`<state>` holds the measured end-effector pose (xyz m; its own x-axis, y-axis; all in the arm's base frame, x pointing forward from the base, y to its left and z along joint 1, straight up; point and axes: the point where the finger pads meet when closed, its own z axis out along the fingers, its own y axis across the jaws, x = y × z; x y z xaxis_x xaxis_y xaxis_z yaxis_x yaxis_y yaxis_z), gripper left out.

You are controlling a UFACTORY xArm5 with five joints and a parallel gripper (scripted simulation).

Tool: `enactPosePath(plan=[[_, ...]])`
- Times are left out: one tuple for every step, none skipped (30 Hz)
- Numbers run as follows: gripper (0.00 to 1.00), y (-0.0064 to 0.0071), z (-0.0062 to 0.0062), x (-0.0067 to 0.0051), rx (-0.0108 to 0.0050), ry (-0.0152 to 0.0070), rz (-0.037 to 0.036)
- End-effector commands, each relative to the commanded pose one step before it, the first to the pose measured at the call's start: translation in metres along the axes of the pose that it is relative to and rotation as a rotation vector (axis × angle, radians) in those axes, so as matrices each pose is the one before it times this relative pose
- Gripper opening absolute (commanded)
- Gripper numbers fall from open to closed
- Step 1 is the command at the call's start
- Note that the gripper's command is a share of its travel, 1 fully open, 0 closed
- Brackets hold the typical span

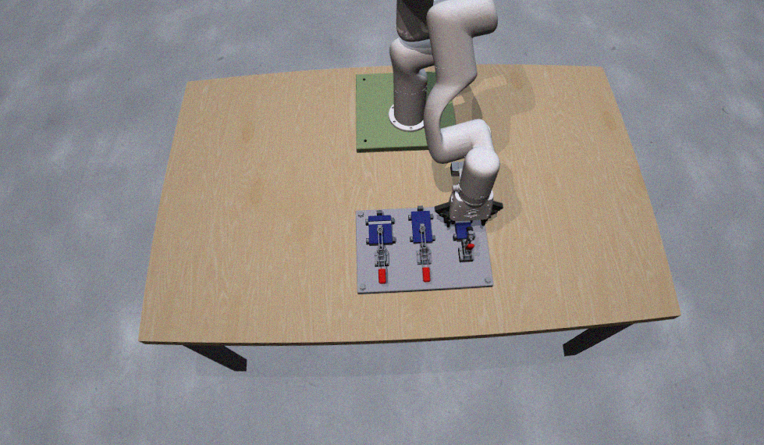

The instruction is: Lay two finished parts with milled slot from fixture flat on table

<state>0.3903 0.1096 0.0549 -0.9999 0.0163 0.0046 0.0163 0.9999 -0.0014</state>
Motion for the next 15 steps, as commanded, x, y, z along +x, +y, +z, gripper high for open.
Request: enactPosePath(plan=[[1.00, 0.00040, 0.00095, -0.00136, -0.00112, -0.00369, 0.00000], [1.00, 0.00000, 0.00087, 0.00000, 0.00000, 0.00000, 0.00000], [1.00, 0.00000, 0.00097, -0.00001, 0.00000, 0.00000, 0.00000], [1.00, 0.00000, 0.00000, 0.00000, 0.00000, 0.00000, 0.00000], [1.00, 0.00000, 0.00000, 0.00000, 0.00000, 0.00000, 0.00000], [1.00, 0.00000, 0.00106, -0.00001, 0.00000, 0.00000, 0.00000], [1.00, 0.00000, 0.00114, 0.00000, 0.00000, 0.00000, 0.00000], [1.00, -0.00001, 0.00122, 0.00000, 0.00000, 0.00000, 0.00000], [1.00, 0.00000, 0.00130, -0.00001, 0.00000, 0.00000, 0.00000], [1.00, 0.00000, 0.00136, -0.00001, 0.00000, 0.00000, 0.00000], [1.00, -0.00001, 0.00141, 0.00000, 0.00000, 0.00000, 0.00000], [1.00, -0.00001, 0.00145, 0.00000, 0.00000, 0.00000, 0.00000], [1.00, 0.00000, 0.00148, -0.00001, 0.00000, 0.00000, 0.00000], [1.00, -0.00001, 0.00150, 0.00000, 0.00000, 0.00000, 0.00000], [1.00, -0.00001, 0.00151, 0.00000, 0.00000, 0.00000, 0.00000]])
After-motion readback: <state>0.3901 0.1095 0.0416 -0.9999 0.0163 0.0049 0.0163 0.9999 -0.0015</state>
